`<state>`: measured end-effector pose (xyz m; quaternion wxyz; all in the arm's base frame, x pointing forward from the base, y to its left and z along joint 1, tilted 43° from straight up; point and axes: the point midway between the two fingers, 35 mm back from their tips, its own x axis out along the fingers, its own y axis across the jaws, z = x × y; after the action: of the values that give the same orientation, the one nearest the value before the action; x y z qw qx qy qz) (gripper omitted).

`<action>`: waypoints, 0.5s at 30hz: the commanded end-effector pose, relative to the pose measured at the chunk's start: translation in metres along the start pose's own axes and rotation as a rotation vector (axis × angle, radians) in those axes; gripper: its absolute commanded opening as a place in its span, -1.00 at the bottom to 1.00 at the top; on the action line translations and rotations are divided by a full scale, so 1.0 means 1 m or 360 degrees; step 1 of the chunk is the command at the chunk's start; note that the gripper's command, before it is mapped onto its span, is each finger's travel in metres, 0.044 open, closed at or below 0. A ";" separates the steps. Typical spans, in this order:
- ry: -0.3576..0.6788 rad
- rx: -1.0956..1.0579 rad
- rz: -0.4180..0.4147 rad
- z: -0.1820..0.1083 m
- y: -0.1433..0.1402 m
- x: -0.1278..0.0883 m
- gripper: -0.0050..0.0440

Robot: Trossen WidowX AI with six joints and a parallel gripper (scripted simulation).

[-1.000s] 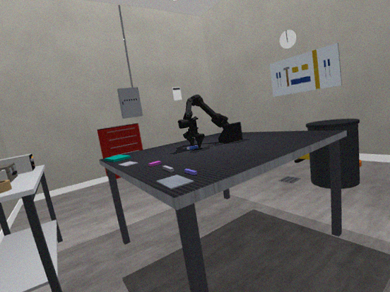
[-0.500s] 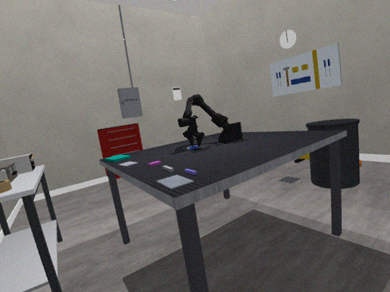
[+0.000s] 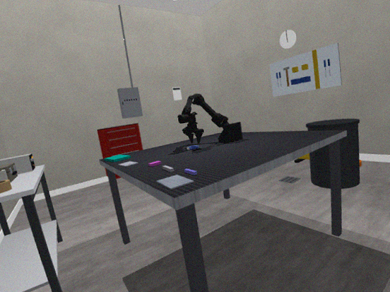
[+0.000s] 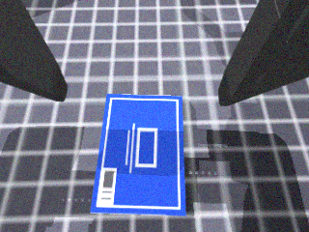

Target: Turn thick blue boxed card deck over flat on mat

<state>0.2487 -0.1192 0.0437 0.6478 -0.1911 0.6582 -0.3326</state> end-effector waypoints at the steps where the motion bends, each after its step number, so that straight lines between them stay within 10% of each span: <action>1: -0.0029 0.0032 0.0012 0.005 -0.002 -0.012 1.00; 15: -0.0026 0.0030 0.0015 0.004 -0.002 -0.033 1.00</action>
<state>0.2506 -0.1032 0.0604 0.6468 -0.1910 0.6592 -0.3327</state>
